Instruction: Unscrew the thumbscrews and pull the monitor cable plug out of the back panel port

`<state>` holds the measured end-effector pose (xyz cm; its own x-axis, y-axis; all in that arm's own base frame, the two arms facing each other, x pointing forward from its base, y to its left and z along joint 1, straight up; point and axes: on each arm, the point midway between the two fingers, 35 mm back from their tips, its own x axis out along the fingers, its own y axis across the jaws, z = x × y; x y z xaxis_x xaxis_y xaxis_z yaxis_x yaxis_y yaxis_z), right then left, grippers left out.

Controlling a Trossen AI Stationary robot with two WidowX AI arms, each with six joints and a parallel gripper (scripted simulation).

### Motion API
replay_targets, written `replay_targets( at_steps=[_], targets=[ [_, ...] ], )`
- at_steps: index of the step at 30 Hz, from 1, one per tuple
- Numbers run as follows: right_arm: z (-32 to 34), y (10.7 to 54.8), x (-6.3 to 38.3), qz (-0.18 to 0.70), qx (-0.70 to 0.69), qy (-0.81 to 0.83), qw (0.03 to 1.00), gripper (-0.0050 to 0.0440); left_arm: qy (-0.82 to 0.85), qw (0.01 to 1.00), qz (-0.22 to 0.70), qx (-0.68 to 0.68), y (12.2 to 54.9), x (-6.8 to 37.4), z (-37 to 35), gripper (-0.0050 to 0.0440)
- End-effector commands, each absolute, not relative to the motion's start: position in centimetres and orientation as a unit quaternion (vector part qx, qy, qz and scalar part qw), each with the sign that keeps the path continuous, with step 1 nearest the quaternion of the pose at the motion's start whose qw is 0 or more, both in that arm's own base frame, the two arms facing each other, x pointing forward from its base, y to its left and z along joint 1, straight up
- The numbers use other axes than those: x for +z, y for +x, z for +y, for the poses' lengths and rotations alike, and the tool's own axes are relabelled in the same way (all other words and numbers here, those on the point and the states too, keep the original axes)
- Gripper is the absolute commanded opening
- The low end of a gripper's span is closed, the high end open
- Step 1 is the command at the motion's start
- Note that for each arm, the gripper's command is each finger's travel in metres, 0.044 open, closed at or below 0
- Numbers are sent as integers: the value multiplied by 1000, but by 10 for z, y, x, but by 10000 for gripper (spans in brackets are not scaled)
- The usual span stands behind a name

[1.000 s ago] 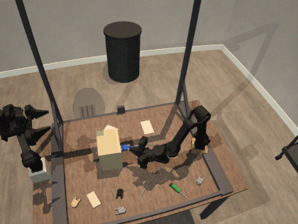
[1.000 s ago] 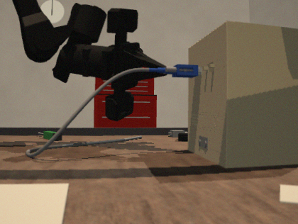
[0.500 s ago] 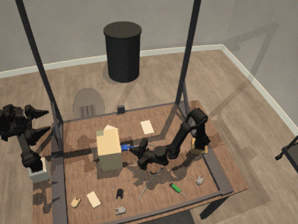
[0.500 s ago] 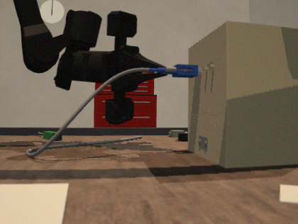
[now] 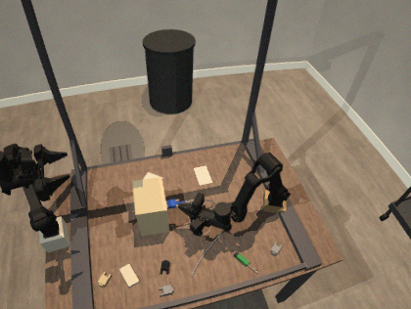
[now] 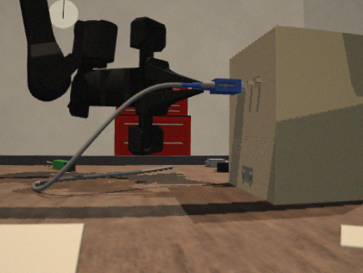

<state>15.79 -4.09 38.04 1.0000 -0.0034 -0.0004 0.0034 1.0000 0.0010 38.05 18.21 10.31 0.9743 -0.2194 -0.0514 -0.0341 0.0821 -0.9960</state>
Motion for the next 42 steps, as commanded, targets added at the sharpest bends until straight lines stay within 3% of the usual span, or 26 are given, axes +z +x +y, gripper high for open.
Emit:
replay_targets(
  at_steps=[1, 8, 23, 25, 28, 42],
  targets=[
    [-39, 158, 384, -1, 0, -3, 1000, 440, -686, 719, 79, -79, 382, 109, 183, 0],
    [-39, 158, 384, -1, 0, -3, 1000, 440, -691, 714, 77, -81, 382, 109, 183, 0],
    [-39, 158, 384, -1, 0, -3, 1000, 440, -691, 714, 77, -81, 382, 109, 183, 360],
    [-39, 158, 384, -1, 0, -3, 1000, 440, -691, 714, 77, -81, 382, 109, 183, 360],
    [-39, 158, 384, -1, 0, -3, 1000, 440, -691, 714, 77, -81, 382, 109, 183, 432],
    [-39, 158, 384, -1, 0, -3, 1000, 440, -686, 719, 78, -78, 383, 110, 183, 440]
  ],
)
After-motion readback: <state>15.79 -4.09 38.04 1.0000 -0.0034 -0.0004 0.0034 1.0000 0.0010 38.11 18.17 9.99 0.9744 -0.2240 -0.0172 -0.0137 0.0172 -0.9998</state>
